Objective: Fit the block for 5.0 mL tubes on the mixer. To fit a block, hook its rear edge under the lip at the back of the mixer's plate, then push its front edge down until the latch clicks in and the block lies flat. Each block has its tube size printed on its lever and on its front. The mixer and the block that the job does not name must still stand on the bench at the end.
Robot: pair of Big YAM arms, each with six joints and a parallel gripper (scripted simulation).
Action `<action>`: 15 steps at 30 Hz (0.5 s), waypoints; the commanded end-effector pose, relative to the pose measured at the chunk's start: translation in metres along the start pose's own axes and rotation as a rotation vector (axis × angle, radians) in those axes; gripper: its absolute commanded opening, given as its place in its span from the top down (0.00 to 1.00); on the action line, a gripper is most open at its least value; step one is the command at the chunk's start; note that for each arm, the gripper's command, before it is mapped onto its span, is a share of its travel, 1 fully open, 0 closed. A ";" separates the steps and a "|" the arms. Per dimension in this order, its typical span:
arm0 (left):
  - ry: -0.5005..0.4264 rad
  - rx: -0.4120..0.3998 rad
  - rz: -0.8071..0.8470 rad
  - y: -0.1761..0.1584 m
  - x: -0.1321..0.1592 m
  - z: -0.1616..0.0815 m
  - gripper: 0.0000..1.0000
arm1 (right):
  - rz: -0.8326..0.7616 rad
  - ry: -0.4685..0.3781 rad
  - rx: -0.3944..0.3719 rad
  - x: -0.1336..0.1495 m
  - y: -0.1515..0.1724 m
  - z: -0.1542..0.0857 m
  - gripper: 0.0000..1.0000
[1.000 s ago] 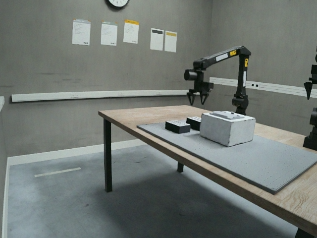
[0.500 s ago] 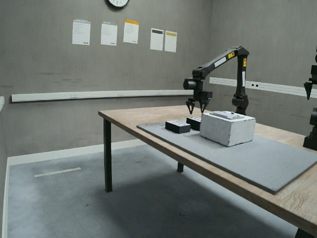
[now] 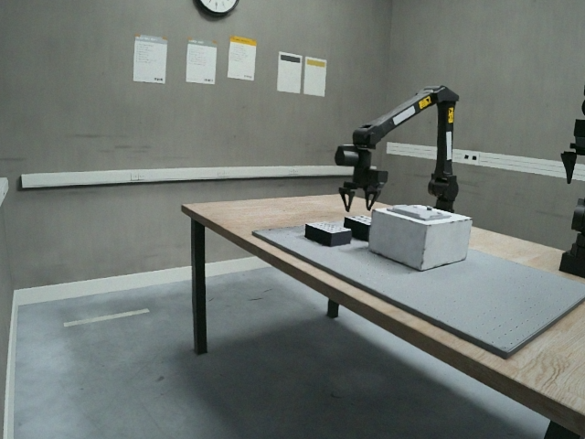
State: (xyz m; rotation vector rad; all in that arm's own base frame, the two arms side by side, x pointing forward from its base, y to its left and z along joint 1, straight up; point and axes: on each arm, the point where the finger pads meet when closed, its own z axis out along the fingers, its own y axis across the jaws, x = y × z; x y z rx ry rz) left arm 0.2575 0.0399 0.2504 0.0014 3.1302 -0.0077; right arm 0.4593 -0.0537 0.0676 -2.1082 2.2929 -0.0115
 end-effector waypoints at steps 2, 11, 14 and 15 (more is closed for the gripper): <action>-0.057 -0.012 0.006 0.003 -0.010 -0.023 0.00 | -0.025 -0.002 -0.044 -0.004 0.010 0.026 0.00; -0.031 -0.007 0.005 0.003 -0.013 -0.017 0.00 | -0.012 -0.001 0.001 -0.010 -0.002 0.003 0.00; -0.041 -0.009 0.005 0.003 -0.011 -0.019 0.00 | -0.010 -0.001 0.022 -0.010 -0.008 -0.005 0.00; -0.045 -0.009 0.005 0.003 -0.011 -0.020 0.00 | -0.009 -0.001 0.028 -0.010 -0.009 -0.007 0.00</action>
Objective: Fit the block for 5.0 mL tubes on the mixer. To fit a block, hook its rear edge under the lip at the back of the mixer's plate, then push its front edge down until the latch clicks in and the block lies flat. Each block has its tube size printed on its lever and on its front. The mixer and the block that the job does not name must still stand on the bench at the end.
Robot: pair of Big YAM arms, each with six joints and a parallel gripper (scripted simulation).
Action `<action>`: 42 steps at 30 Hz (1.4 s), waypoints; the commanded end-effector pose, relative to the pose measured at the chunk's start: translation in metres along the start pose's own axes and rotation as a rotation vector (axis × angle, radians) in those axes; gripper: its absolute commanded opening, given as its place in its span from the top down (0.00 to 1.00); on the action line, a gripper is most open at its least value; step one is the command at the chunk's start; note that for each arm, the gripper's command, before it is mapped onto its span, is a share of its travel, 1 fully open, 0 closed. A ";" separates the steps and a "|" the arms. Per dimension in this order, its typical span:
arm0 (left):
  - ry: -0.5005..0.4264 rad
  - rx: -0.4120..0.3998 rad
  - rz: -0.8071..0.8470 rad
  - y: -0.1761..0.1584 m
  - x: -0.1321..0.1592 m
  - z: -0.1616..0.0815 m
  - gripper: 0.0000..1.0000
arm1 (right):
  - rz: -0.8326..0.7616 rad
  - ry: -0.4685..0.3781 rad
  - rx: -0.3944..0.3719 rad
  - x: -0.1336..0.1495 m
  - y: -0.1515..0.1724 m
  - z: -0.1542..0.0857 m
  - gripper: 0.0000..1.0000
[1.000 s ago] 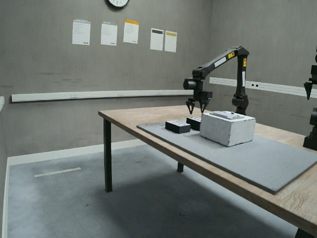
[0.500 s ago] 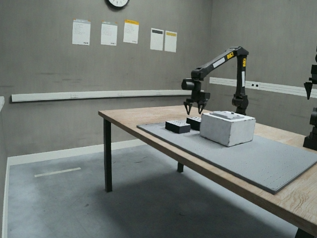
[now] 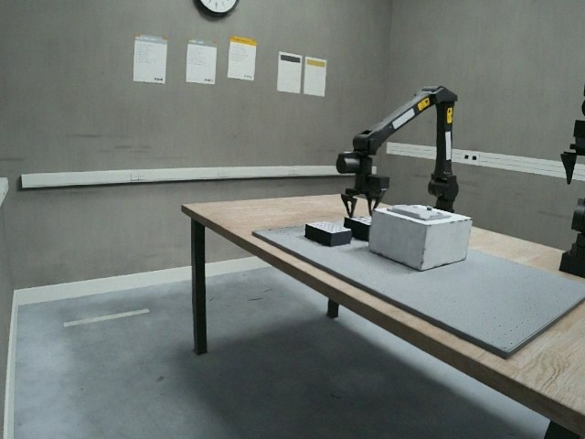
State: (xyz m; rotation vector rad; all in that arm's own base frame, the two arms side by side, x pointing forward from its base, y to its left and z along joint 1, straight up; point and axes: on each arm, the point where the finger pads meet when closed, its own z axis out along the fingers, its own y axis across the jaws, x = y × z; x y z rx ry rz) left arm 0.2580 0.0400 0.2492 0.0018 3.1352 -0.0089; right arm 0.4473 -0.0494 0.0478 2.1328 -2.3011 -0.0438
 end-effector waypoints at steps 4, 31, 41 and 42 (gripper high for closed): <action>-0.056 -0.011 0.004 0.003 -0.009 -0.023 0.00 | 0.013 0.002 0.094 -0.001 -0.028 -0.035 0.00; -0.042 -0.007 0.002 0.003 -0.009 -0.020 0.00 | 0.028 0.002 0.055 0.008 -0.013 -0.020 0.00; -0.055 -0.009 0.001 0.003 -0.007 -0.023 0.00 | 0.004 0.004 0.064 0.008 -0.013 -0.023 0.00; -0.055 -0.009 0.001 0.003 -0.007 -0.023 0.00 | 0.005 0.004 0.068 0.008 -0.015 -0.024 0.00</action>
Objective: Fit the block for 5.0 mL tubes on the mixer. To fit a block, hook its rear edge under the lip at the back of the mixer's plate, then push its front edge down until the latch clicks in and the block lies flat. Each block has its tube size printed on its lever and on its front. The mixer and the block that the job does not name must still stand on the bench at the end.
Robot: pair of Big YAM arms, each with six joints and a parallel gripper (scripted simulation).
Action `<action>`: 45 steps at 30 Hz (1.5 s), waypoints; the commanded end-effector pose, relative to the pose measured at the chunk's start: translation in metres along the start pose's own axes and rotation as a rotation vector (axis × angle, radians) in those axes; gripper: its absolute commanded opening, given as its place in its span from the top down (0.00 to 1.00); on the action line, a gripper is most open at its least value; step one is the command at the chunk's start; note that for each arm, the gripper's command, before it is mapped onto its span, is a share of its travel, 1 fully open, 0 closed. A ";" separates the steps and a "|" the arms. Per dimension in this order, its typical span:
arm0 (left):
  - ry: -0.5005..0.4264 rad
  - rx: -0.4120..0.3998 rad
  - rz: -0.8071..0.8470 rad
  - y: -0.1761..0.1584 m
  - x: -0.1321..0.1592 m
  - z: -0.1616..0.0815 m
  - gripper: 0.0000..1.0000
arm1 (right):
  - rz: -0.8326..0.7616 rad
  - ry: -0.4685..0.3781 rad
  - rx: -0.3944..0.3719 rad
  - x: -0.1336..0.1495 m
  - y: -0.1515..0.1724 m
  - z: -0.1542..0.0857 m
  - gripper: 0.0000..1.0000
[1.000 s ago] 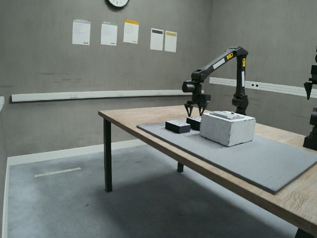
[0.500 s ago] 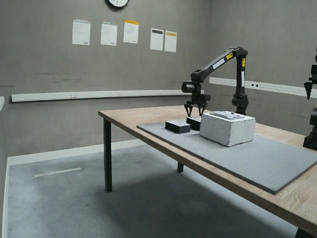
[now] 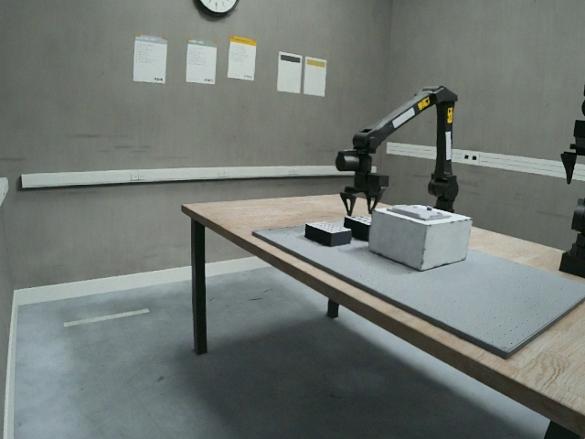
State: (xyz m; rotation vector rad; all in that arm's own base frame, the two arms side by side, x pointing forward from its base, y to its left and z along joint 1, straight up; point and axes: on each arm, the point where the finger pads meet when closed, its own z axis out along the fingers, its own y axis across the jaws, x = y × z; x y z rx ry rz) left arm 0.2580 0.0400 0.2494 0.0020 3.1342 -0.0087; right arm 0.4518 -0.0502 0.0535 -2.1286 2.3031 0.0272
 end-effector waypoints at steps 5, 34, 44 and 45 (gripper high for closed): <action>-0.058 -0.009 0.000 0.003 -0.006 -0.024 0.00 | 0.002 0.005 0.076 0.008 -0.019 -0.026 0.00; -0.052 -0.007 -0.003 0.003 -0.005 -0.022 0.00 | 0.003 0.005 0.098 0.008 -0.033 -0.034 0.00; -0.031 -0.003 -0.004 0.004 -0.008 -0.017 0.00 | 0.003 0.005 0.099 0.008 -0.032 -0.032 0.00; -0.035 -0.003 -0.005 0.004 -0.007 -0.018 0.00 | 0.003 0.005 0.091 0.008 -0.030 -0.027 0.00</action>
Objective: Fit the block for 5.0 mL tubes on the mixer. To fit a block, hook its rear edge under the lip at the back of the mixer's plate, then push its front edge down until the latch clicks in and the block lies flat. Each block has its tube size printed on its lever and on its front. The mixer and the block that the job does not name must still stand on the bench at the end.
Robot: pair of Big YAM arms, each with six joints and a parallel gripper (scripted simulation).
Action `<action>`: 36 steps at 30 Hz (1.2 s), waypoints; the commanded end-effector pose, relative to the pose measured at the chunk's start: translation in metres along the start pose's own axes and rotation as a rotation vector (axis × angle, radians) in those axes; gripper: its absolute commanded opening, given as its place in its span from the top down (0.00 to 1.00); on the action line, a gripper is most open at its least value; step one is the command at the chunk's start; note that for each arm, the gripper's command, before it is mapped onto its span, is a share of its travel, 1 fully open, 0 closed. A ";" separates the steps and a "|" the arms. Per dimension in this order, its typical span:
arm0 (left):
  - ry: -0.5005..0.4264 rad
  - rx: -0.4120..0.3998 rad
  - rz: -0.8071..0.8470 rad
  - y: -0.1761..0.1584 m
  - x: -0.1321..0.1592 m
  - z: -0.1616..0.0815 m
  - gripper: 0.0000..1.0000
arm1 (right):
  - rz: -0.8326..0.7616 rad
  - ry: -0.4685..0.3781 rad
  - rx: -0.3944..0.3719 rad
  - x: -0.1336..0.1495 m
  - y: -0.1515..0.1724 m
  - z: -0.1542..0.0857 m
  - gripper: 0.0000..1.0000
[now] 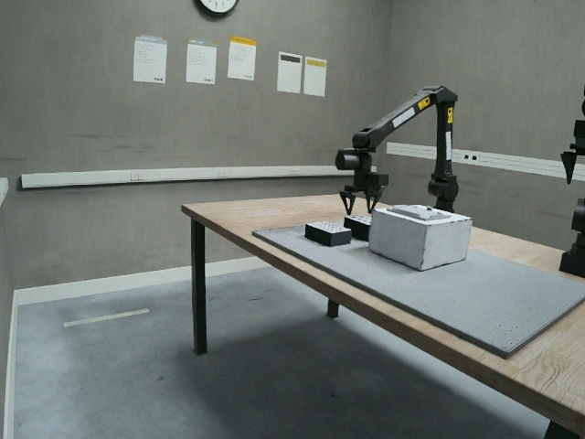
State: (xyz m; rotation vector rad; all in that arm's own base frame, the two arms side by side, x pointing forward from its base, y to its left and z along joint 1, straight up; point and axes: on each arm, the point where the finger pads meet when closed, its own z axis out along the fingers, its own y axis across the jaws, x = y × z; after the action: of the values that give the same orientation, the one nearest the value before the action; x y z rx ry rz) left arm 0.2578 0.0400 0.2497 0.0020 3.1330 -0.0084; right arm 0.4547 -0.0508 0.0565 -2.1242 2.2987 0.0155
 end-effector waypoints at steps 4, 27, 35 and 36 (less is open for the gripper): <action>-0.039 -0.004 -0.005 0.003 -0.006 -0.019 0.00 | 0.004 0.003 0.058 0.008 -0.022 -0.013 0.00; -0.030 -0.001 -0.007 0.004 -0.008 -0.016 0.00 | 0.004 0.002 0.050 0.007 -0.013 -0.010 0.00; -0.038 -0.002 -0.007 0.003 -0.007 -0.018 0.00 | 0.004 0.003 0.059 0.007 -0.015 -0.008 0.00; -0.042 -0.003 -0.007 0.003 -0.006 -0.019 0.00 | 0.005 0.002 0.050 0.007 -0.013 -0.004 0.00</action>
State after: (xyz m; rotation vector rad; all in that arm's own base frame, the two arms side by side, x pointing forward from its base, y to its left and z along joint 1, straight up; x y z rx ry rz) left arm 0.2575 0.0401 0.2496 0.0012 3.1348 -0.0088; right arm 0.4557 -0.0509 0.0482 -2.1225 2.2969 0.0110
